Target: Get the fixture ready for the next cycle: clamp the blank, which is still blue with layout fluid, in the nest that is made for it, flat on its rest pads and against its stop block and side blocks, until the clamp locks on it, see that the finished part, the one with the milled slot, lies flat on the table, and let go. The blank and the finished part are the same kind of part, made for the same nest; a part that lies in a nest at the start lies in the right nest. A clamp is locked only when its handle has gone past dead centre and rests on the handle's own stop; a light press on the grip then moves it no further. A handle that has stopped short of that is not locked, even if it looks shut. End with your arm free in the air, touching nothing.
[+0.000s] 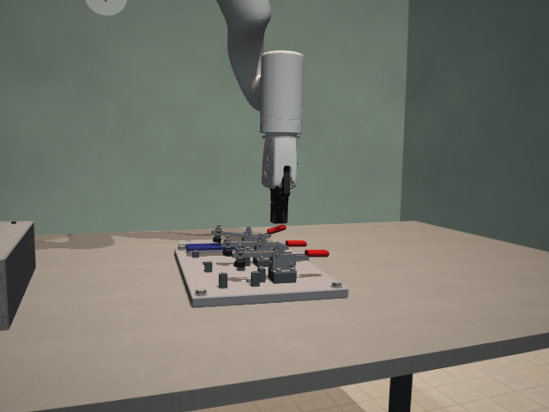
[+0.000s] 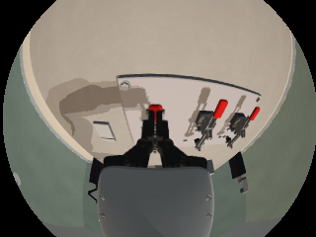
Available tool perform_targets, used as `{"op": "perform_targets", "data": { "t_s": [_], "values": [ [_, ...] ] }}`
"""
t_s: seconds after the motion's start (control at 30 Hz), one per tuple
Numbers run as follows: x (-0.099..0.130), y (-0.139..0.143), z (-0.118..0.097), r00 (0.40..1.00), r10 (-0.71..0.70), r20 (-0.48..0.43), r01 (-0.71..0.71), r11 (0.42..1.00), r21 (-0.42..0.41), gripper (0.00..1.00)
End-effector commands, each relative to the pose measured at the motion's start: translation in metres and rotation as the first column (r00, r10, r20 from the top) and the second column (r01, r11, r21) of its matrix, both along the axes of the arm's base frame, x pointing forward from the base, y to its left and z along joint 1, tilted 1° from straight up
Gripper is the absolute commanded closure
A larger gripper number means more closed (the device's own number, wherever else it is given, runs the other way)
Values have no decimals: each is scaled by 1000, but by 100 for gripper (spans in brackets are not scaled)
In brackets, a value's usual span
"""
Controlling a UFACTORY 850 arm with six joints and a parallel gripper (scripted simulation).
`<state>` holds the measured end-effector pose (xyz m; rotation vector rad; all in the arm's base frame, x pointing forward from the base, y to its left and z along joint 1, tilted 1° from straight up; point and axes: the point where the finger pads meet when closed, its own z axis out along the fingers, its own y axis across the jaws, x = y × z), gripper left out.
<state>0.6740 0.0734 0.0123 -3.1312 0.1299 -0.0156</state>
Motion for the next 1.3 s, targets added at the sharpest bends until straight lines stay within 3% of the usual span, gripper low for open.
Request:
{"op": "perform_targets", "data": {
  "t_s": [0.0, 1.27],
  "values": [
    [1, 0, 1, 1000, 0, 2, 0, 1000, 0, 100],
    [1, 0, -3, 1000, 0, 2, 0, 1000, 0, 100]
  ]
}}
